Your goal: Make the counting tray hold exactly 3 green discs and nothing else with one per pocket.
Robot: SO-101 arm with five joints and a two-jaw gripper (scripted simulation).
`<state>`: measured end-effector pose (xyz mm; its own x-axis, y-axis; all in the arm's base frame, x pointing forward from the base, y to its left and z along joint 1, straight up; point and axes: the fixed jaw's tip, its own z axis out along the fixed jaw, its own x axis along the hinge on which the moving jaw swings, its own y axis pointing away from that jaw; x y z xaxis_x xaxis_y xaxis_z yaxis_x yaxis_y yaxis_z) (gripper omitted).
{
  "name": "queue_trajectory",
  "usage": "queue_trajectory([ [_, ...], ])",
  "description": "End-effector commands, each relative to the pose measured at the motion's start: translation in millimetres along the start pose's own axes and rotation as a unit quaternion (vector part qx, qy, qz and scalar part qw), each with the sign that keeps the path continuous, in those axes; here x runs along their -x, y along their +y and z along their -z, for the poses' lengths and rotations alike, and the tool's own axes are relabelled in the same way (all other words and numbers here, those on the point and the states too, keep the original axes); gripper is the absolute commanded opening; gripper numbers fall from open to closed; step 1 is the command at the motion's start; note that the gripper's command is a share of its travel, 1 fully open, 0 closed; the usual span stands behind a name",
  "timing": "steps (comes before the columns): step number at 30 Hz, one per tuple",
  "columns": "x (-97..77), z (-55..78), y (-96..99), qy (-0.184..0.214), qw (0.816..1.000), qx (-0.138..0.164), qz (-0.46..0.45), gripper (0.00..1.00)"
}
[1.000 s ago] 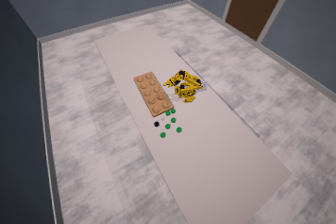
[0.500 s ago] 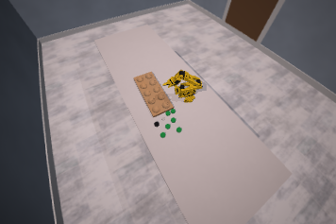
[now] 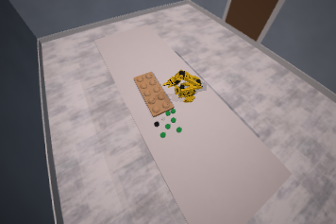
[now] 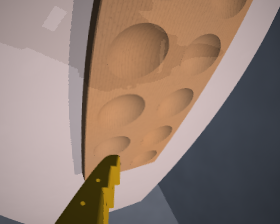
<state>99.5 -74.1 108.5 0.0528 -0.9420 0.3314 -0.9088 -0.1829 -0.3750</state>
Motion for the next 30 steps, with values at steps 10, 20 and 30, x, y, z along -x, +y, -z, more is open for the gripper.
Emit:
queue_trajectory([
  [10, 79.7, 11.7, -30.8, -0.071, 0.990, 0.034, -0.115, 0.97],
  [20, 79.5, 11.4, -30.6, -0.080, 0.990, 0.033, -0.109, 0.94],
  [30, 78.4, 10.7, -30.2, -0.102, 0.990, 0.032, -0.090, 0.90],
])
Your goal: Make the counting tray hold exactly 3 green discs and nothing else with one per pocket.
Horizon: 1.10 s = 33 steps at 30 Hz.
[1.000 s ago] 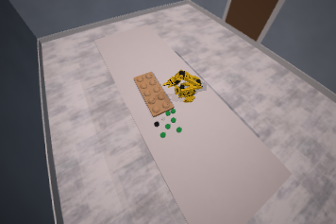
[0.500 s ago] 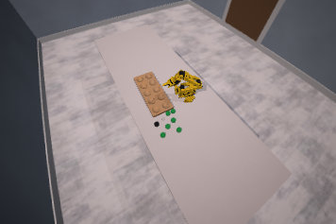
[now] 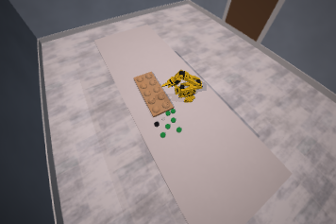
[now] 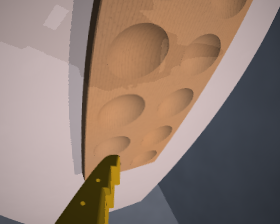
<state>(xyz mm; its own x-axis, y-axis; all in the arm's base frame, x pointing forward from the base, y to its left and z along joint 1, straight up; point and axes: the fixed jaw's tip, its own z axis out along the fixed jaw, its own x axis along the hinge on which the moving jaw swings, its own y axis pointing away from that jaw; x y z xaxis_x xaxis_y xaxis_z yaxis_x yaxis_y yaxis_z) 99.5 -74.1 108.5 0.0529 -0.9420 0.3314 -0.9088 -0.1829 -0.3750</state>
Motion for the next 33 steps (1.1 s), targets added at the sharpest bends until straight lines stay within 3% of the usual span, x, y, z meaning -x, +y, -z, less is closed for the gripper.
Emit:
queue_trajectory([
  [1, 78.2, 10.6, -30.2, -0.104, 0.990, 0.031, -0.087, 0.89],
  [10, 75.3, 9.5, -29.6, -0.126, 0.990, 0.027, -0.052, 0.85],
  [15, 130.1, 12.7, -50.0, -0.272, 0.961, 0.042, -0.022, 0.82],
  [18, 142.7, 11.3, -52.8, -0.273, 0.961, 0.031, 0.037, 0.80],
  [24, 147.5, 10.4, -53.1, -0.247, 0.965, 0.032, 0.076, 0.77],
  [30, 229.3, 13.1, -104.7, -0.268, 0.932, -0.008, 0.244, 0.73],
  [33, 235.7, 12.3, -108.6, -0.266, 0.914, -0.019, 0.308, 0.70],
])
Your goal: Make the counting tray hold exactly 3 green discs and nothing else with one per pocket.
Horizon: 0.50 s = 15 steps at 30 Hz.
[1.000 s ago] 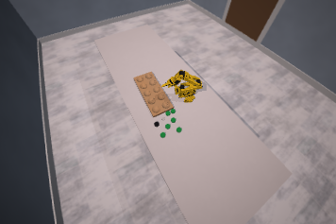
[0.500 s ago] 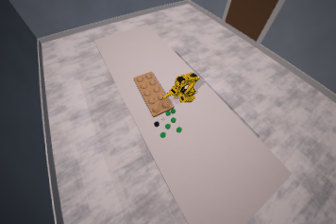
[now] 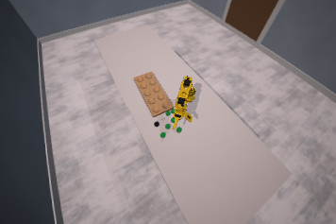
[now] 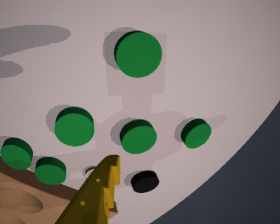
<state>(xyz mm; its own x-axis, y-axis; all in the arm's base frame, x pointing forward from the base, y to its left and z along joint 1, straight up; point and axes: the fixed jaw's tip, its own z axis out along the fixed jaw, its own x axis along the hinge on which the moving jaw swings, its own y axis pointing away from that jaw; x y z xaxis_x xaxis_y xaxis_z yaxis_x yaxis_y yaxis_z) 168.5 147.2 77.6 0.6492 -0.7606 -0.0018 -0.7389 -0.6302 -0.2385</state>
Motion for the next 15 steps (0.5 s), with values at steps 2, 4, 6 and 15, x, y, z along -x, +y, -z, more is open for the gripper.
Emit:
queue_trajectory([
  [2, 10.0, -2.9, -25.5, -0.004, 0.993, -0.025, 0.118, 0.69],
  [4, 9.5, -3.9, -26.0, -0.004, 0.986, -0.020, 0.163, 0.67],
  [6, 9.3, -4.4, -26.3, -0.004, 0.982, -0.018, 0.186, 0.66],
  [15, 7.7, -8.6, -28.6, -0.006, 0.932, -0.001, 0.362, 0.60],
])
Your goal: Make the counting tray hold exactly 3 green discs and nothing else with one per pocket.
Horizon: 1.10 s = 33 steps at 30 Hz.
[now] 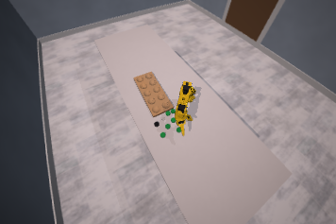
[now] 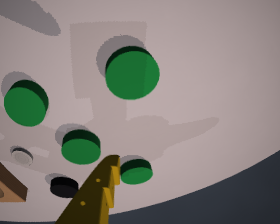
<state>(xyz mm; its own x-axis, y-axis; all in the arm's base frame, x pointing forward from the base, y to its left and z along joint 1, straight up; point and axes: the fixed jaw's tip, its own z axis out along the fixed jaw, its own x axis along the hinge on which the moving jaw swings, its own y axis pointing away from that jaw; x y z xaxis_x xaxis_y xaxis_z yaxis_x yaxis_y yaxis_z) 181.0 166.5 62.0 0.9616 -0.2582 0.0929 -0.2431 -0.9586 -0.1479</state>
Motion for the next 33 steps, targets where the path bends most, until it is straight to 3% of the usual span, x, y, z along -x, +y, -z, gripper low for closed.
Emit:
queue_trajectory([
  [1, -5.2, 11.9, -9.2, 0.017, 0.996, -0.024, 0.090, 0.59],
  [7, -7.0, 8.7, -10.6, 0.010, 0.975, -0.012, 0.224, 0.55],
  [9, -7.0, 8.7, -10.6, 0.010, 0.975, -0.012, 0.224, 0.55],
  [13, -7.9, 6.5, -11.7, 0.004, 0.951, -0.006, 0.308, 0.52],
  [24, -9.4, 0.3, -14.9, -0.014, 0.858, 0.006, 0.513, 0.44],
  [26, -9.4, 0.3, -14.9, -0.014, 0.858, 0.006, 0.513, 0.44],
  [33, -9.4, -3.4, -16.7, -0.027, 0.787, 0.008, 0.617, 0.40],
])
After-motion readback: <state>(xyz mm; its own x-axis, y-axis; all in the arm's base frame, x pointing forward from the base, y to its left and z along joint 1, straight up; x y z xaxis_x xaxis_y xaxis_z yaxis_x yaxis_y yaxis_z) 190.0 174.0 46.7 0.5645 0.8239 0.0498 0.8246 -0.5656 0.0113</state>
